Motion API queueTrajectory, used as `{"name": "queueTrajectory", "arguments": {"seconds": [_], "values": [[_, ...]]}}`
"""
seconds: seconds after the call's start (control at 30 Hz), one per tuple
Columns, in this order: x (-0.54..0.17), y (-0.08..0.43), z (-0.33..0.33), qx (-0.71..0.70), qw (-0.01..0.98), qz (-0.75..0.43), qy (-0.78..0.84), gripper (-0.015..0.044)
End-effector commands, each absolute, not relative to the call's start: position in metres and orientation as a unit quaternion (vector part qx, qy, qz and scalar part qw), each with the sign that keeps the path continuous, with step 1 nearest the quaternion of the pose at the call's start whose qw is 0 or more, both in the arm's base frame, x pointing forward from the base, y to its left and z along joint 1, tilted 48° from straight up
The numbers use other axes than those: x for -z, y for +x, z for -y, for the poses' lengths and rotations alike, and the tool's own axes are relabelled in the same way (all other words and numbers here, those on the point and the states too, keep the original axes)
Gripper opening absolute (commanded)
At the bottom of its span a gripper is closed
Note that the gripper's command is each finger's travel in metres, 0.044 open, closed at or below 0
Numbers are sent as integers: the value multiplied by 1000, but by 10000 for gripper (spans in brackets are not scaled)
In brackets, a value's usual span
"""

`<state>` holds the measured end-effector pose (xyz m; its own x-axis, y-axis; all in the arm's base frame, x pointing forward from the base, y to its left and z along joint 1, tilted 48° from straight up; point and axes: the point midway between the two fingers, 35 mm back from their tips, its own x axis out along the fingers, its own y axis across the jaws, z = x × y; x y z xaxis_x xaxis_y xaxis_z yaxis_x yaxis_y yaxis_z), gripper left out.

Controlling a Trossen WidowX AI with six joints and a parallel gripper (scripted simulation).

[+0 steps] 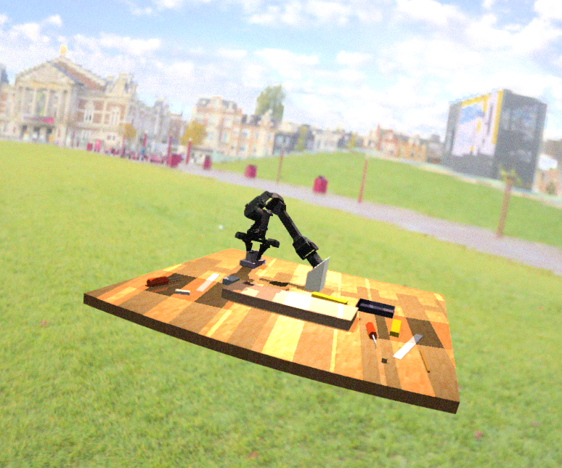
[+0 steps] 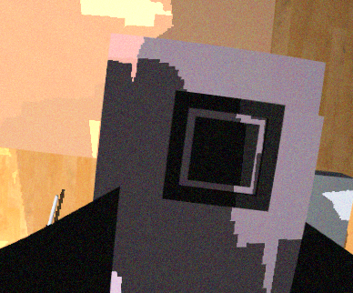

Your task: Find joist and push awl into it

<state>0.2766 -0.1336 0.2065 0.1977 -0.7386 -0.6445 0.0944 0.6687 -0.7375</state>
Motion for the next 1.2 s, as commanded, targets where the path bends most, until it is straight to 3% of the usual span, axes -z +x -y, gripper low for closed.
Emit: {"name": "queueTrajectory", "arguments": {"seconds": [0.0, 0.47, 1.17], "values": [[-208, 299, 132, 290, 723, -558, -286, 0], [-194, 358, 129, 282, 722, -561, -292, 0], [-177, 359, 149, 282, 722, -561, -291, 0]]}}
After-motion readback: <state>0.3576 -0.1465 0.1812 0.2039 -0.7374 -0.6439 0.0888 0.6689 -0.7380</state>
